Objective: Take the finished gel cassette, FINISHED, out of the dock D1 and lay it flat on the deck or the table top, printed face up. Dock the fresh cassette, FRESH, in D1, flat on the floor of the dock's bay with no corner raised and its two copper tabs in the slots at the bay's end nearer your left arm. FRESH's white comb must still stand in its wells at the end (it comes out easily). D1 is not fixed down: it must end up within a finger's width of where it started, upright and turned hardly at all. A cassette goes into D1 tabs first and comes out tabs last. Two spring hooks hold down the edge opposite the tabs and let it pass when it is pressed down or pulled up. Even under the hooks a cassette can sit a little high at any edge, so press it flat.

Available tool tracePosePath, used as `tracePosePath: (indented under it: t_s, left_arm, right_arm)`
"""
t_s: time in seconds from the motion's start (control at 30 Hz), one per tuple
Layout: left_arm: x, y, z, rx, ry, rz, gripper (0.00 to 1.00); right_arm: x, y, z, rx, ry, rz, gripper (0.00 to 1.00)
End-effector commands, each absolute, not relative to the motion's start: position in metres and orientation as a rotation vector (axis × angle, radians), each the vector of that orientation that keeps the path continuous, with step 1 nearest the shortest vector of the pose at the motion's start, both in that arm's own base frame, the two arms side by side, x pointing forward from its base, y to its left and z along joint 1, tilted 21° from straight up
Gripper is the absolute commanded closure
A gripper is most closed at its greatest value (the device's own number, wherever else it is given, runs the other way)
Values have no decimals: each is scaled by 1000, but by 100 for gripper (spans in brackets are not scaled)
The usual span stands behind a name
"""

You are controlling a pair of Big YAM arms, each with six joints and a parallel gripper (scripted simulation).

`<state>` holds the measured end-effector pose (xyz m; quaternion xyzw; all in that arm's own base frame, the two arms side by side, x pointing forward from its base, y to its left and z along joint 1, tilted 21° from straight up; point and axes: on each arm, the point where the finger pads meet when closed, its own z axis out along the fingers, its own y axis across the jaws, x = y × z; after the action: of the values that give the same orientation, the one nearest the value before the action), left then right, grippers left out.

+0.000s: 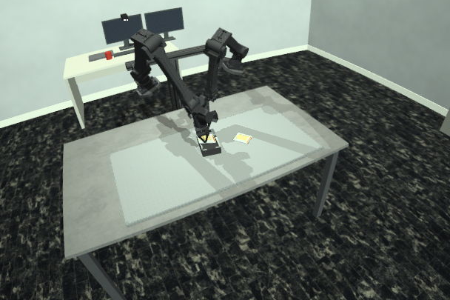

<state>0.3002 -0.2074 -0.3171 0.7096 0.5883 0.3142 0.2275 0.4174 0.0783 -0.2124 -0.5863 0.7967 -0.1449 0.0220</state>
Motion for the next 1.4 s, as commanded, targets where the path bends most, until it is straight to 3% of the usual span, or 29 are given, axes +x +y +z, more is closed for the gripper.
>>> tracePosePath:
  t_s: [0.0,1.37]
  left_arm:
    - [281,-155,-360,2068,1692,897,100]
    - [295,-192,-330,2068,1692,897,100]
  right_arm:
    - [420,80,-210,-1814,2461,-451,100]
    - [420,80,-210,-1814,2461,-451,100]
